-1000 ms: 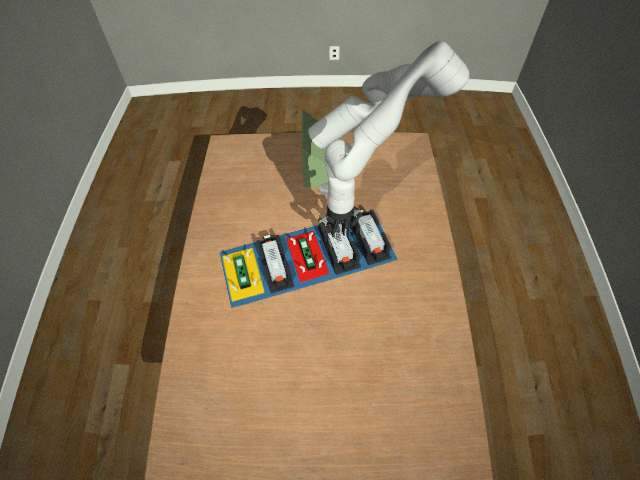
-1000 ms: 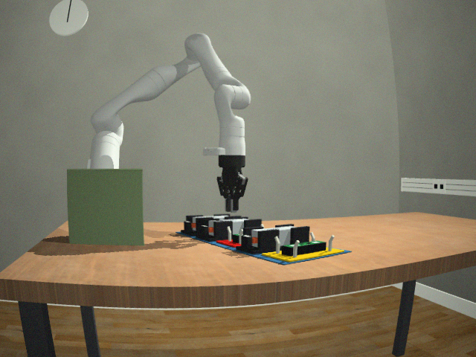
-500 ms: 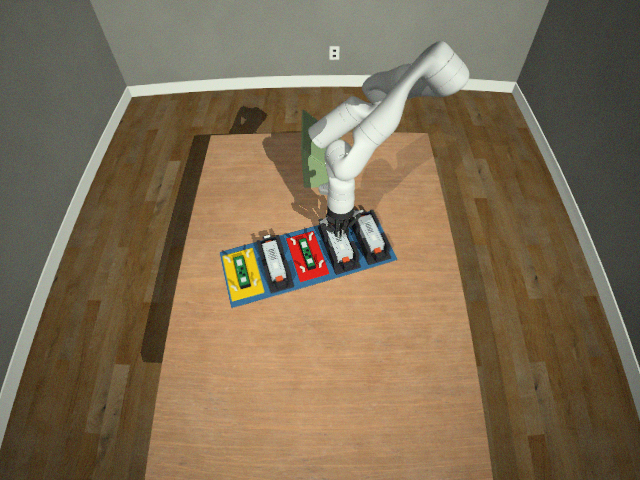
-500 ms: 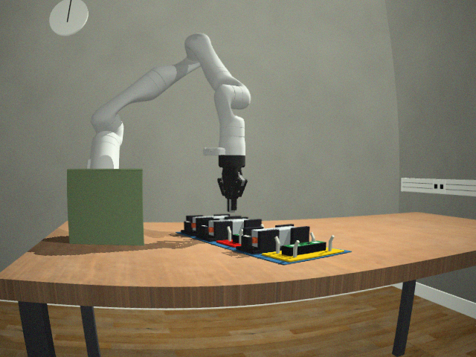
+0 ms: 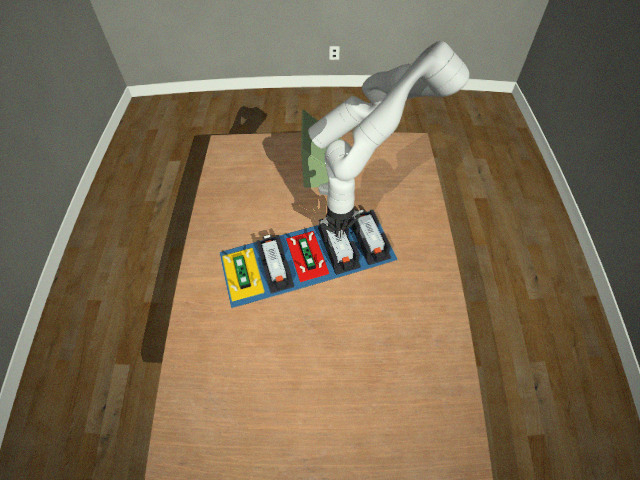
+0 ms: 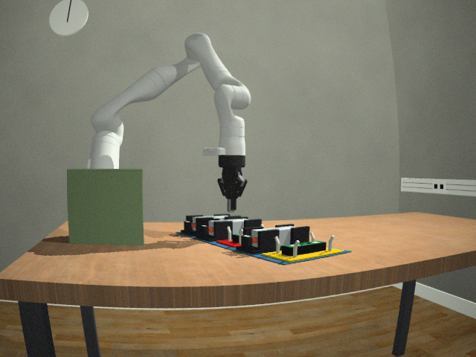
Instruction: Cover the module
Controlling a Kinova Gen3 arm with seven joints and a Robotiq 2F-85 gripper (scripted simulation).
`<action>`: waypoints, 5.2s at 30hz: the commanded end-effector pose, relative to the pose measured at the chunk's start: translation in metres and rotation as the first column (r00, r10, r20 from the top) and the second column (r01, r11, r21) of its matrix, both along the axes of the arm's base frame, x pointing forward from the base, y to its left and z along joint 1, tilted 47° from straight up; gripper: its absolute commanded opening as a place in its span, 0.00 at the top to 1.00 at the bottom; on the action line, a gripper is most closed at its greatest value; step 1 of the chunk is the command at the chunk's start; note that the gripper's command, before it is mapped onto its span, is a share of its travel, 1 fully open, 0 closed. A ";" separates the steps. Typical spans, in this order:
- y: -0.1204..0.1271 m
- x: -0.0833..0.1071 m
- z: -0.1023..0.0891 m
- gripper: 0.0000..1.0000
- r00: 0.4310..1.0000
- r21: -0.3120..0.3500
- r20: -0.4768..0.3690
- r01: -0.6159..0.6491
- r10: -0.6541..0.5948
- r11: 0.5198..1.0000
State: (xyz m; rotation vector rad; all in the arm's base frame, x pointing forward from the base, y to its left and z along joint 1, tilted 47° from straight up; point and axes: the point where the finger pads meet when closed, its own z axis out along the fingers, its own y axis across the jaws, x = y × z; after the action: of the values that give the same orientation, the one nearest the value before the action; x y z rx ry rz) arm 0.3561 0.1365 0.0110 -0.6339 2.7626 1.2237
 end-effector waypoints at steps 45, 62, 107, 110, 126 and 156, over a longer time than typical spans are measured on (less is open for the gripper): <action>-0.001 0.001 0.000 0.00 1.000 -0.001 0.001 0.001 -0.001 1.000; 0.006 -0.001 -0.007 0.00 1.000 0.000 0.001 0.001 -0.001 1.000; 0.028 -0.004 -0.027 0.00 1.000 0.000 0.001 0.001 -0.001 1.000; 0.028 -0.004 -0.027 0.00 1.000 0.000 0.001 0.001 -0.001 1.000; 0.035 -0.005 -0.034 0.00 1.000 0.000 0.001 0.001 -0.001 1.000; 0.042 -0.006 -0.041 0.30 1.000 0.000 0.001 0.001 -0.001 1.000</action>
State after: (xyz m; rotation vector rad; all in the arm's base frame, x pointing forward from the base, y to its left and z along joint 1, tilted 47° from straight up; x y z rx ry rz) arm 0.3493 0.1796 -0.0299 -0.6339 2.7627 1.2239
